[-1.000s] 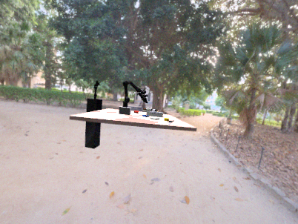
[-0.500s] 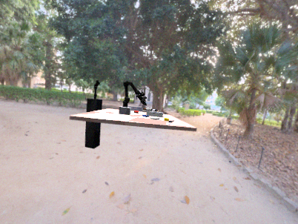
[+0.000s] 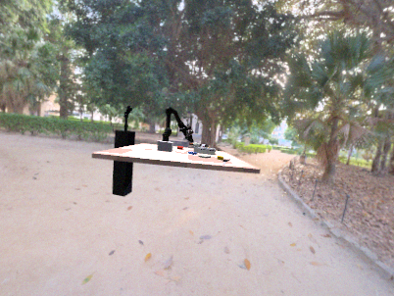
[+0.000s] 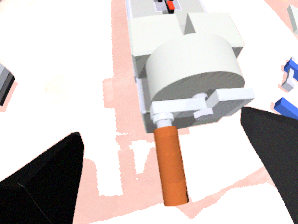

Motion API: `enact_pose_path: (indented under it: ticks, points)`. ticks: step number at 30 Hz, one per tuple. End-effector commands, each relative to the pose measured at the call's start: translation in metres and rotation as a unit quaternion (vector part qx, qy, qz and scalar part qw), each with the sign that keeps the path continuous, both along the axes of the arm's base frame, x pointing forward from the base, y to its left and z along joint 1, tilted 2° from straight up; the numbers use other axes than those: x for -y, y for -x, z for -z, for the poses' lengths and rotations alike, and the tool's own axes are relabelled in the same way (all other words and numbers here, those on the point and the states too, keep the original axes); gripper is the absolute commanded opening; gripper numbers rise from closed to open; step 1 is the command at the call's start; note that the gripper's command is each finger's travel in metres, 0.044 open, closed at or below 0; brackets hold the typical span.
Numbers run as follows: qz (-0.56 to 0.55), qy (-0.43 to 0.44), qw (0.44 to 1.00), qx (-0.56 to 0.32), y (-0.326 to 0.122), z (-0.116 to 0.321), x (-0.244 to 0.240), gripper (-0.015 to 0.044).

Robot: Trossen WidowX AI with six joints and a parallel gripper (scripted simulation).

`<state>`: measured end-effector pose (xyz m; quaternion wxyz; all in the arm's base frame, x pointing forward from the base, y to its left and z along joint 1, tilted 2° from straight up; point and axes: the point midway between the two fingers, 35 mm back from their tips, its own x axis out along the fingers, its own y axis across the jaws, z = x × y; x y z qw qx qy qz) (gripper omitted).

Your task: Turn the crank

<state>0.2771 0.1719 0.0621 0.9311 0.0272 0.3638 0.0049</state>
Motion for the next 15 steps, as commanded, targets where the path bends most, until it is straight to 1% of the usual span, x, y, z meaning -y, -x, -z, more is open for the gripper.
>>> enact_pose_path:
  ticks: [1, 15]
  points:
    - [0.002, 0.002, 1.000, -0.001, 0.000, 0.007, 0.001, 0.0440]
    - [0.002, 0.002, 1.000, -0.001, -0.001, 0.030, -0.001, 0.0440]
